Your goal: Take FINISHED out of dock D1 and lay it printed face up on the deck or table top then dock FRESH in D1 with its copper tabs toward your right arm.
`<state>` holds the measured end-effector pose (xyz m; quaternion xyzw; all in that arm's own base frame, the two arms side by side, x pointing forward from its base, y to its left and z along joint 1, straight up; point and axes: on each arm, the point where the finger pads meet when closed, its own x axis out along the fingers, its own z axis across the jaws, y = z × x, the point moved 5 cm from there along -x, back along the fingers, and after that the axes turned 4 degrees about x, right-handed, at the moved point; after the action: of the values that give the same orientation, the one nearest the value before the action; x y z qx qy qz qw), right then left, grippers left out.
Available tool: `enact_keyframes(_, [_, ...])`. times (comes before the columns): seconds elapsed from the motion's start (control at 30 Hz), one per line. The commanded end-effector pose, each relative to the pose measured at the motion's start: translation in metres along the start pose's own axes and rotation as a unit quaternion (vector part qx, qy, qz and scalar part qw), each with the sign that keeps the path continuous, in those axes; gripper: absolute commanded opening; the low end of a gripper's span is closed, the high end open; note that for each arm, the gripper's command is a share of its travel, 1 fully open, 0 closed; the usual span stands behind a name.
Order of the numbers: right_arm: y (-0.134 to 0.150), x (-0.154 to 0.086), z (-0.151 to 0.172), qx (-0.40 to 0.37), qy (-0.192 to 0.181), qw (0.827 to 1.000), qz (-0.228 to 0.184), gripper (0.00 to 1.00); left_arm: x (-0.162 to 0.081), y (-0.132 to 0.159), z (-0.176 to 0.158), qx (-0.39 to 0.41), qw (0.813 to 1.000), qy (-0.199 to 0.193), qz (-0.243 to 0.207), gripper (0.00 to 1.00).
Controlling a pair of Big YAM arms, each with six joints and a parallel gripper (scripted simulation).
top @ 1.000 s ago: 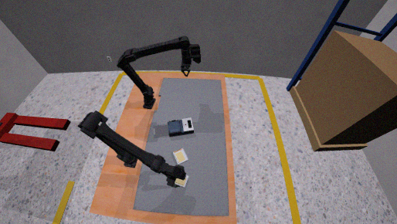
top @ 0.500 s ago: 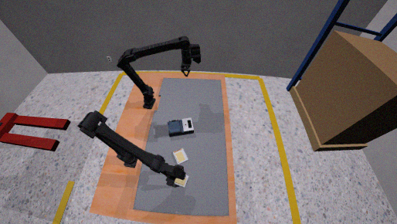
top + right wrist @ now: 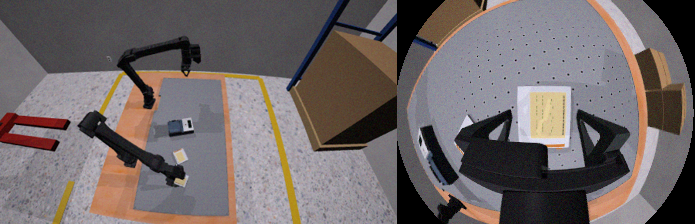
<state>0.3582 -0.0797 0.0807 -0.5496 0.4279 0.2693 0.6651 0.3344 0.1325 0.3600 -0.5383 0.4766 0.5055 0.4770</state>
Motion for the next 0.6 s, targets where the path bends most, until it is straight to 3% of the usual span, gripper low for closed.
enact_keyframes(0.0, [0.0013, -0.0063, 0.0001, 0.0, 0.0, 1.0, 0.001, 0.98, -0.0201, -0.0036, 0.0012, 0.005, 1.0, -0.004, -0.02, 1.0])
enact_keyframes(0.57, [0.0013, -0.0099, 0.0001, 0.0, 0.0, 1.0, 0.001, 0.98, -0.0201, -0.0036, 0.0012, 0.005, 1.0, -0.004, -0.02, 1.0])
